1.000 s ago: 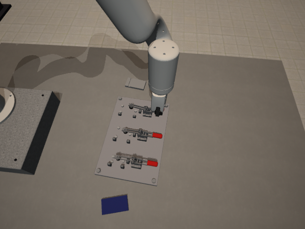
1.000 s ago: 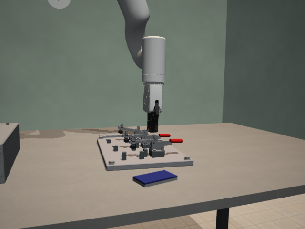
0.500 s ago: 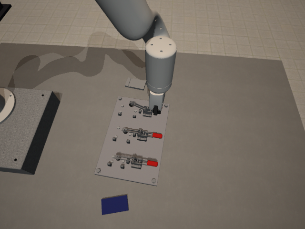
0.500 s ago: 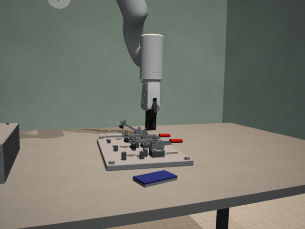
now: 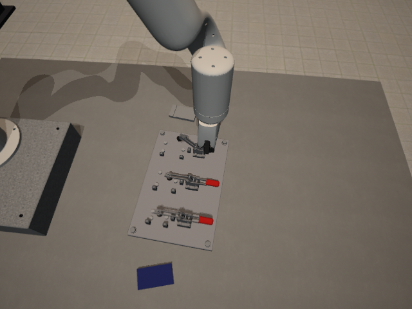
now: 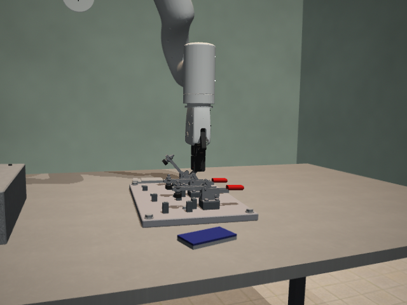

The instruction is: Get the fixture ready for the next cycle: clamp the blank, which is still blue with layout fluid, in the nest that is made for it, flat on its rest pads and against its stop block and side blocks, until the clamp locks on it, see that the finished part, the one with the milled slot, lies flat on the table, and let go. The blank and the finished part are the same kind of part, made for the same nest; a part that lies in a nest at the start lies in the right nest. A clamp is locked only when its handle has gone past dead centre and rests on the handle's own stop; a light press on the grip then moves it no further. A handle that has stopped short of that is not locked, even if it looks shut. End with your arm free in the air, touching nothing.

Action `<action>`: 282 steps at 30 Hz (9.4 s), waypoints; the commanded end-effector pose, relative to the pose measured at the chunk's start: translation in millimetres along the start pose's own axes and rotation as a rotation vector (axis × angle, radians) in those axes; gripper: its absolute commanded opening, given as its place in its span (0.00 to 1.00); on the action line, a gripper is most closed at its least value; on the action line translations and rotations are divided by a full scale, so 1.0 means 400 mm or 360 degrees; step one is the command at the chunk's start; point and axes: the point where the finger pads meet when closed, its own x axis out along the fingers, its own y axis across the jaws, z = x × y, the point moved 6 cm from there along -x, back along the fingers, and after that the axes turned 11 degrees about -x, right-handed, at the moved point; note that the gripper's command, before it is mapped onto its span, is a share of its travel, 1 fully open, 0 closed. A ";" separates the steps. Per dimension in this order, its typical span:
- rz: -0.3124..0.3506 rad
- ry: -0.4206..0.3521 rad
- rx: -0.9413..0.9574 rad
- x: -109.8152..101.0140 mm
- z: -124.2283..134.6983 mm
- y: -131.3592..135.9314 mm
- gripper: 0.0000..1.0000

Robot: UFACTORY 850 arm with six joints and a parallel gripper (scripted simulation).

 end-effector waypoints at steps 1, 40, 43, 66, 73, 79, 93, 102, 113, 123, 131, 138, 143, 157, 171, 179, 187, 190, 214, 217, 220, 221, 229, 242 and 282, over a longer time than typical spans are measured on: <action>0.0000 -0.0006 0.0000 -0.005 0.010 -0.003 0.00; 0.0000 -0.0006 0.0000 -0.010 0.051 -0.011 0.00; 0.0000 -0.0006 0.0000 -0.010 0.052 -0.011 0.00; 0.0000 -0.0006 0.0000 -0.010 0.054 -0.011 0.00; 0.0000 -0.0006 0.0000 -0.010 0.057 -0.012 0.00; 0.0000 -0.0006 0.0000 -0.010 0.069 -0.014 0.00; 0.0000 -0.0006 0.0000 -0.010 0.071 -0.015 0.47; 0.0000 -0.0006 0.0000 -0.010 0.071 -0.015 0.47; 0.0000 -0.0006 0.0000 -0.010 0.071 -0.015 0.47; 0.0000 -0.0006 0.0000 -0.027 0.071 -0.015 0.47; 0.0000 -0.0006 0.0000 -0.108 0.070 -0.015 0.47; 0.0000 -0.0006 0.0000 -0.135 0.070 -0.015 0.47; 0.0000 -0.0006 0.0000 -0.135 0.070 -0.015 0.47; 0.0000 -0.0006 0.0000 -0.135 0.070 -0.015 0.99; 0.0000 -0.0006 0.0000 -0.135 0.070 -0.015 0.99; 0.0000 -0.0006 0.0000 -0.150 0.070 -0.014 0.99; 0.0000 -0.0006 0.0000 -0.242 0.070 -0.014 0.99; 0.0000 -0.0006 0.0000 -0.283 0.070 -0.014 0.99; 0.0000 -0.0006 0.0000 -0.341 0.084 0.030 0.99; 0.0000 -0.0006 0.0000 -0.341 0.099 0.074 0.99; 0.0000 -0.0006 0.0000 -0.341 0.119 0.132 0.99; 0.0000 -0.0006 0.0000 -0.341 0.126 0.155 0.99; 0.0000 -0.0006 0.0000 -0.341 0.179 0.313 0.99; 0.0000 -0.0006 0.0000 -0.342 0.277 0.606 0.99; -0.0001 -0.0006 -0.0113 -0.342 0.367 0.876 0.99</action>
